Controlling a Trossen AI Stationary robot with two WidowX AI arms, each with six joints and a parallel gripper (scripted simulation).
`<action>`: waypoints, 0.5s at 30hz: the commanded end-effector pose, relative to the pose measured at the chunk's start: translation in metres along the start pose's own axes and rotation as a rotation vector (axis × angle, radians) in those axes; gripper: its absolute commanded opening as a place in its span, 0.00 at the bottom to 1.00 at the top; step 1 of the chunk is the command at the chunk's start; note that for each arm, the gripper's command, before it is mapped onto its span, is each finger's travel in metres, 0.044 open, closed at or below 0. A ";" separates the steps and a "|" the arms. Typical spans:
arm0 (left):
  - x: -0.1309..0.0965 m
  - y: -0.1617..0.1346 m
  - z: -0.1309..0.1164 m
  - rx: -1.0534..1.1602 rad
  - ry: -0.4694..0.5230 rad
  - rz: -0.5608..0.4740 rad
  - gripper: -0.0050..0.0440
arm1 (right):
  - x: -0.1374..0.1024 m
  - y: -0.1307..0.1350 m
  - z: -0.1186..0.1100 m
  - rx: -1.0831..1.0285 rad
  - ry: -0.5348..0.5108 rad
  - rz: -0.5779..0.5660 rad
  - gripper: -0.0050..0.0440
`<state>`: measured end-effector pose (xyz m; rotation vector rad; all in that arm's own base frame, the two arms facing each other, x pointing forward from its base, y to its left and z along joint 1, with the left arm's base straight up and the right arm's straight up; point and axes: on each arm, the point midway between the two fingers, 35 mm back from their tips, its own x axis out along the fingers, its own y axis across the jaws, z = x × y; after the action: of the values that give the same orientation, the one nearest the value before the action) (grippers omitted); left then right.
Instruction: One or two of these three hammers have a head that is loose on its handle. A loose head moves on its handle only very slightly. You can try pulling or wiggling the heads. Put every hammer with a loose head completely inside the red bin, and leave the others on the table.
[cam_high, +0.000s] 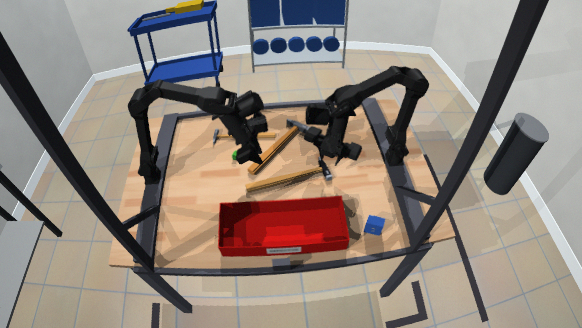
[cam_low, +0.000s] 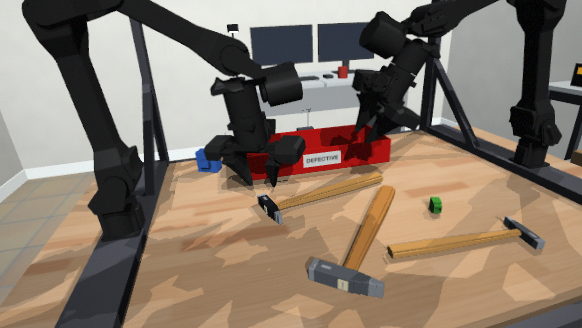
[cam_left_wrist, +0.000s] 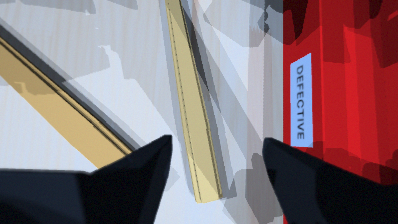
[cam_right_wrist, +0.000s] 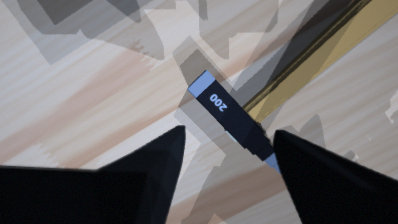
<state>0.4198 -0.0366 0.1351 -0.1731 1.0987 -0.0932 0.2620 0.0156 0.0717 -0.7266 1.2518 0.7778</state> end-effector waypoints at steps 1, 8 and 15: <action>-0.030 0.004 0.023 0.072 -0.191 -0.049 0.61 | -0.004 -0.005 -0.006 0.220 -0.062 -0.069 0.59; -0.061 0.012 0.041 0.184 -0.398 -0.067 0.61 | 0.001 -0.009 -0.017 0.529 -0.114 -0.126 0.59; -0.088 0.018 0.050 0.279 -0.557 -0.060 0.61 | 0.003 -0.011 -0.023 0.714 -0.150 -0.156 0.59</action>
<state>0.4283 -0.0066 0.1992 -0.0364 0.6795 -0.2095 0.2576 -0.0040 0.0611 -0.2667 1.2497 0.3340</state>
